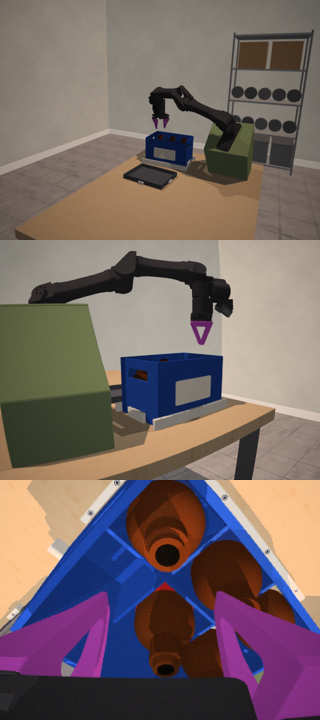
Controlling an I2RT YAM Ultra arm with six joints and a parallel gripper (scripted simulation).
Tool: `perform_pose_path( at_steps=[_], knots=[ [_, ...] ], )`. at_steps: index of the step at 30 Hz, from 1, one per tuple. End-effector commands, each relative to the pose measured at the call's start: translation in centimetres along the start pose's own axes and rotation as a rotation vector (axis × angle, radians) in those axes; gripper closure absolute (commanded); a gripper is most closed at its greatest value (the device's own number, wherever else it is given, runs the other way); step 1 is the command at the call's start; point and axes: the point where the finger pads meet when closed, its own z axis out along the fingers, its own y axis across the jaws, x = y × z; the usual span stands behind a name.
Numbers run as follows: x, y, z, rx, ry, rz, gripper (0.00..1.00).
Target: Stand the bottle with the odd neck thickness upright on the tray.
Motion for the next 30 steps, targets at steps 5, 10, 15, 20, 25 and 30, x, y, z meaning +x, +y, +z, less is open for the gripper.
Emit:
perform_pose_path(
  at_steps=[5,10,15,20,25,30],
  knots=[
    [-0.98,-0.68,-1.97,-0.013,-0.036,0.006,0.39],
    [-0.98,-0.68,-1.97,-0.013,-0.036,0.006,0.39],
    [-0.98,-0.68,-1.97,-0.013,-0.036,0.006,1.0],
    [-0.98,-0.68,-1.97,-0.013,-0.036,0.006,1.0],
    [-0.98,-0.68,-1.97,-0.013,-0.036,0.006,1.0],
    [-0.98,-0.68,-1.97,-0.013,-0.036,0.006,1.0]
  ],
)
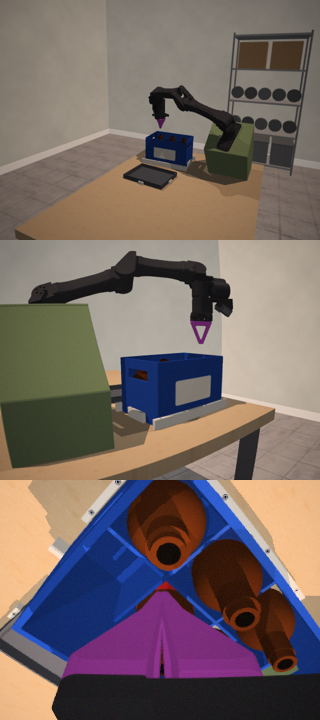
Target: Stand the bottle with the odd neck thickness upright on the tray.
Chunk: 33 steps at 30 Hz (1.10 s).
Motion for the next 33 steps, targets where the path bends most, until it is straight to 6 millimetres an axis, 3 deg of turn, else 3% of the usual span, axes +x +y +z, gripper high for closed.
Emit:
perform_pose_path(
  at_steps=[1,27,30,31,33],
  knots=[
    [-1.0,-0.8,-1.8,-0.013,-0.036,0.007,1.0],
    [-0.9,-0.8,-1.7,-0.012,-0.031,0.011,1.0],
    [-0.3,0.1,-1.8,-0.014,-0.021,0.028,1.0],
    [0.4,2.3,-2.8,-0.019,-0.039,-0.009,1.0],
    [1.3,2.1,-1.9,-0.008,-0.004,0.015,1.0]
  ],
)
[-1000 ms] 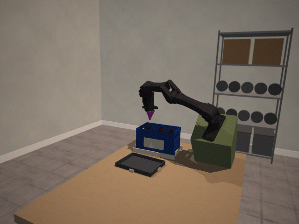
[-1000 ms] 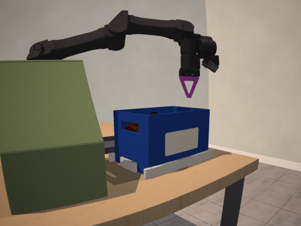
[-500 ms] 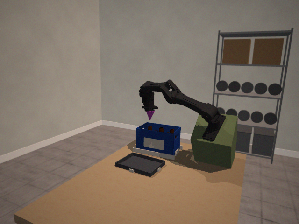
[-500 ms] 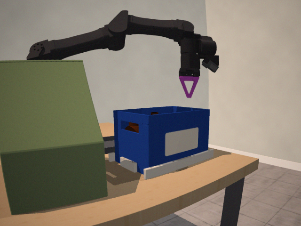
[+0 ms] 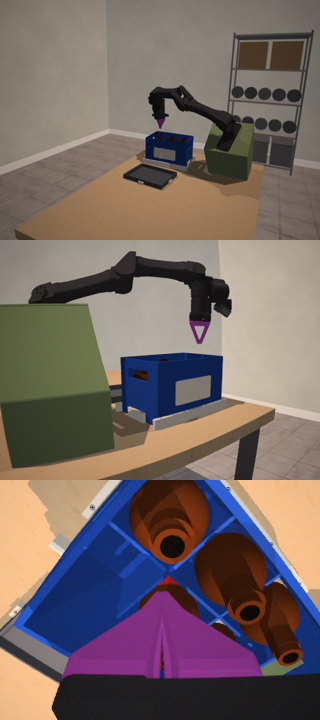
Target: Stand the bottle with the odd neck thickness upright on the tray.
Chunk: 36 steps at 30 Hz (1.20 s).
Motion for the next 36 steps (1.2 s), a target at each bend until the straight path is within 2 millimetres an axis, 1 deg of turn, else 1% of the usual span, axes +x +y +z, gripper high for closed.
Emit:
perform_pose_path(
  at_steps=[1,2,5,9,10,11,29,30,35,36],
  knots=[
    [0.9,1.8,-1.9,-0.014,-0.016,0.001,1.0],
    [0.8,2.6,-2.0,-0.021,-0.036,-0.014,1.0],
    [2.6,4.4,-2.0,-0.02,-0.032,-0.014,1.0],
    [4.8,5.8,-1.8,-0.02,-0.028,-0.014,1.0],
    [5.0,5.9,-1.9,-0.022,-0.029,-0.012,1.0],
    [4.7,5.4,-2.4,-0.028,-0.036,0.002,1.0],
    [4.7,5.3,-2.3,-0.018,-0.041,0.002,1.0],
    [4.2,6.3,-3.3,-0.034,-0.073,-0.022,0.39],
    [4.2,6.3,-3.3,-0.034,-0.073,-0.022,0.39],
    [4.3,5.7,-2.6,-0.023,-0.05,-0.005,0.39]
  ],
)
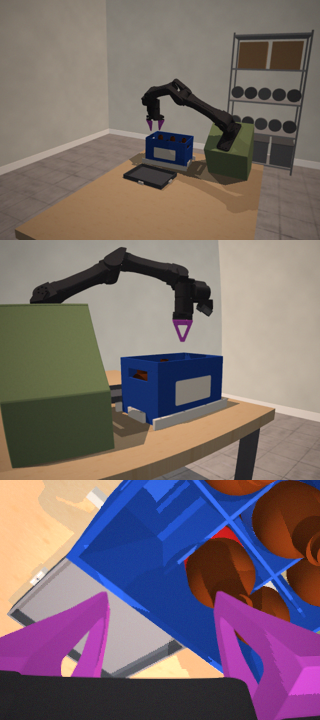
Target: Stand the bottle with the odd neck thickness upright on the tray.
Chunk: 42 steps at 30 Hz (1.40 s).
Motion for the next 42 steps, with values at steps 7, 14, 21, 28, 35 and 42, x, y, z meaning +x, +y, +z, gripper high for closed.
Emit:
perform_pose_path(
  at_steps=[7,14,21,28,35,42],
  knots=[
    [-1.32,-0.11,-2.05,-0.022,-0.05,0.011,0.39],
    [-1.32,-0.11,-2.05,-0.022,-0.05,0.011,0.39],
    [-1.32,-0.11,-2.05,-0.022,-0.05,0.011,0.39],
    [-1.32,-0.11,-2.05,-0.022,-0.05,0.011,0.39],
    [-1.43,-0.03,-2.06,-0.025,-0.055,0.008,0.39],
    [-1.44,0.08,-1.96,-0.028,-0.06,0.004,0.39]
  ],
)
